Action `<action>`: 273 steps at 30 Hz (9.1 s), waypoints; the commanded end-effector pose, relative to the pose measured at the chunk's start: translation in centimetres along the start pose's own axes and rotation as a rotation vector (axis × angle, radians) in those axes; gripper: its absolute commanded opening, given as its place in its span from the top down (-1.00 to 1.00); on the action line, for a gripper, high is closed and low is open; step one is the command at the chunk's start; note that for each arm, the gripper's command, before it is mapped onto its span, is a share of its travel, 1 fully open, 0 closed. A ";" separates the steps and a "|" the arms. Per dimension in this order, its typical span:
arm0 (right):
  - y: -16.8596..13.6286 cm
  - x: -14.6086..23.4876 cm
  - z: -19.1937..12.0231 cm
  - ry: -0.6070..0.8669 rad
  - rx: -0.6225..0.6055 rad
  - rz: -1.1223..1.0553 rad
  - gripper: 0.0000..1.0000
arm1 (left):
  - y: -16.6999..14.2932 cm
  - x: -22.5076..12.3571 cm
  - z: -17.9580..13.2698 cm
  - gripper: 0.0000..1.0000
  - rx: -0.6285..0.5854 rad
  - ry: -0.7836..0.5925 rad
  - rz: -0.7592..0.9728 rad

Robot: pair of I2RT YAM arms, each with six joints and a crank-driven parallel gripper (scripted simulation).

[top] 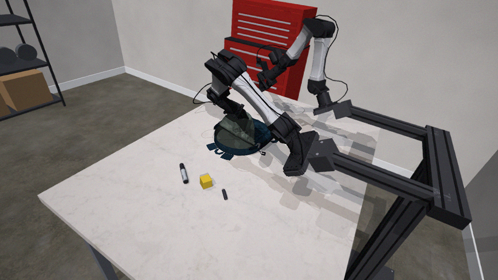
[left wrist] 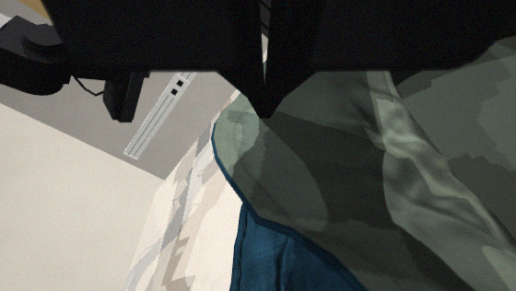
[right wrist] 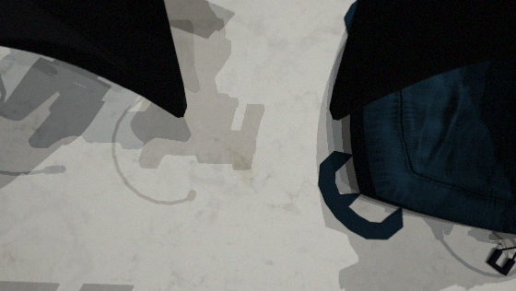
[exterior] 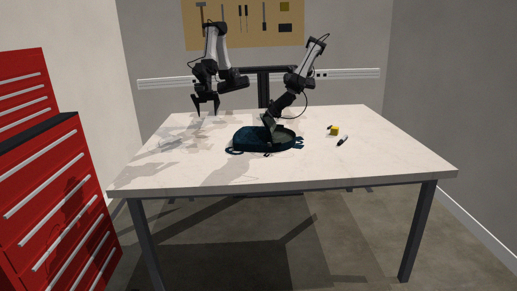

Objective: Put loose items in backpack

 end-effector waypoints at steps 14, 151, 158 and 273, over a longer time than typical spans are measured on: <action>0.5 -0.1 -0.1 -0.005 -0.018 -0.005 -0.80 | 0.5 -1.0 5.9 1.00 -0.020 -0.017 0.018; 0.5 -0.1 -0.1 -0.005 -0.018 -0.005 -0.80 | 4.8 28.4 -26.9 -0.06 -0.624 0.544 0.738; 0.5 -0.1 -0.1 -0.005 -0.018 -0.005 -0.80 | 4.5 28.6 -27.1 -0.06 -0.625 0.552 0.734; 0.5 -0.1 -0.1 -0.005 -0.018 -0.005 -0.80 | 1.2 17.3 -21.4 0.67 -0.750 0.587 0.546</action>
Point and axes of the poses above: on each arm, the point where the finger pads meet when closed, its own z axis out along the fingers, its own x axis across the jaws, y = z × x, the point moved 6 cm from there along -z, back along the fingers, and after that the axes turned 14 degrees about -z, right-handed, at the moved point
